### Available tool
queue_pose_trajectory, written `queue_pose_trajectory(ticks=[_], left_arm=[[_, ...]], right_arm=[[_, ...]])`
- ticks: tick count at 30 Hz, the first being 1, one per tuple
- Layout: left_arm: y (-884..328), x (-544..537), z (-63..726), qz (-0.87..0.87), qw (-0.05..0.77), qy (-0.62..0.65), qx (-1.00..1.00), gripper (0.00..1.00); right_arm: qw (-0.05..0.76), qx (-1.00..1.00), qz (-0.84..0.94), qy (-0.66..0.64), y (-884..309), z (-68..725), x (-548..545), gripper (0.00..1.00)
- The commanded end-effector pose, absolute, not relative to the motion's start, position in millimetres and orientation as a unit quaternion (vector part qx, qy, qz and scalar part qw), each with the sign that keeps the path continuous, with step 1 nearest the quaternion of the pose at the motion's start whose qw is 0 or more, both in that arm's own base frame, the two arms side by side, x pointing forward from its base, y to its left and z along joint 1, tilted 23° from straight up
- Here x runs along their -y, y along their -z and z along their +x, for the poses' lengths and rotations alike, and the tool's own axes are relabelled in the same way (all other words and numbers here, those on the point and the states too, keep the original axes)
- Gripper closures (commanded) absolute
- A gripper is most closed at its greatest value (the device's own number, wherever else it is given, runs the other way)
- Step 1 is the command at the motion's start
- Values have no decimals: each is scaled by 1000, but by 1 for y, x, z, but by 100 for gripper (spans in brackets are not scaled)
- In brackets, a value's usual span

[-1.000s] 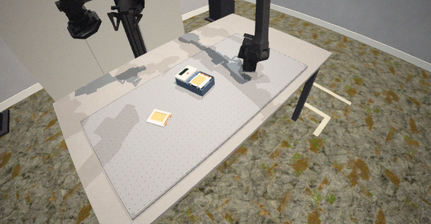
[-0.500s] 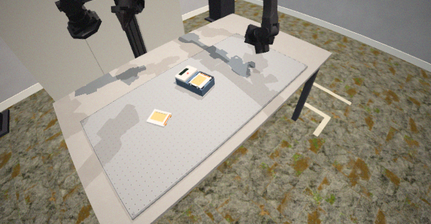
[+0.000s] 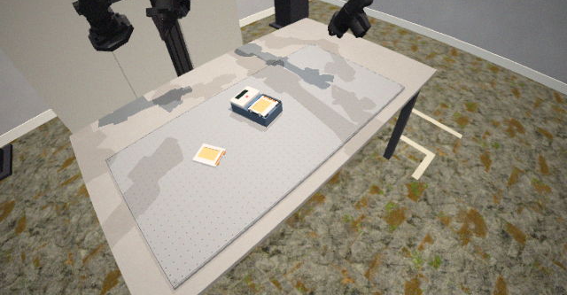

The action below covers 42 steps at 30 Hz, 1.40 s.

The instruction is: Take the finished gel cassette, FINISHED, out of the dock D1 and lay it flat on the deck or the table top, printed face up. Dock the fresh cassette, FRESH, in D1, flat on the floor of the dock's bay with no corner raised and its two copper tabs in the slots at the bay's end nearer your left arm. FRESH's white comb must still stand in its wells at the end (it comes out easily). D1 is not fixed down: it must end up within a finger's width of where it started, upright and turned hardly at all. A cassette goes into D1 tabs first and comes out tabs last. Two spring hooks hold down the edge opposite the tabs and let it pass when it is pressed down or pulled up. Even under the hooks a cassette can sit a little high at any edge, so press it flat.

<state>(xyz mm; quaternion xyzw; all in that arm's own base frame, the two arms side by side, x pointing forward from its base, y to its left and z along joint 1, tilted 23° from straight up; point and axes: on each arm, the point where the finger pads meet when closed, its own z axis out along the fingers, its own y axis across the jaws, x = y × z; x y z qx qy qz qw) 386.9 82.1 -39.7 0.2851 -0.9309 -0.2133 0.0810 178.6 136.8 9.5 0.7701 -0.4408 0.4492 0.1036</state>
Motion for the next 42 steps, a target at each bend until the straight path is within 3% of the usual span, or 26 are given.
queue_pose_trajectory(ticks=[1,21,42], left_arm=[[16,-95,389,223,38,168,959,100],[-30,-106,362,34,-174,90,980,100],[-30,-106,362,25,-183,88,979,100]], right_arm=[[101,441,770,-449,-10,179,-139,100],[101,441,770,-449,-10,179,-139,100],[92,542,728,-410,3,206,-121,100]])
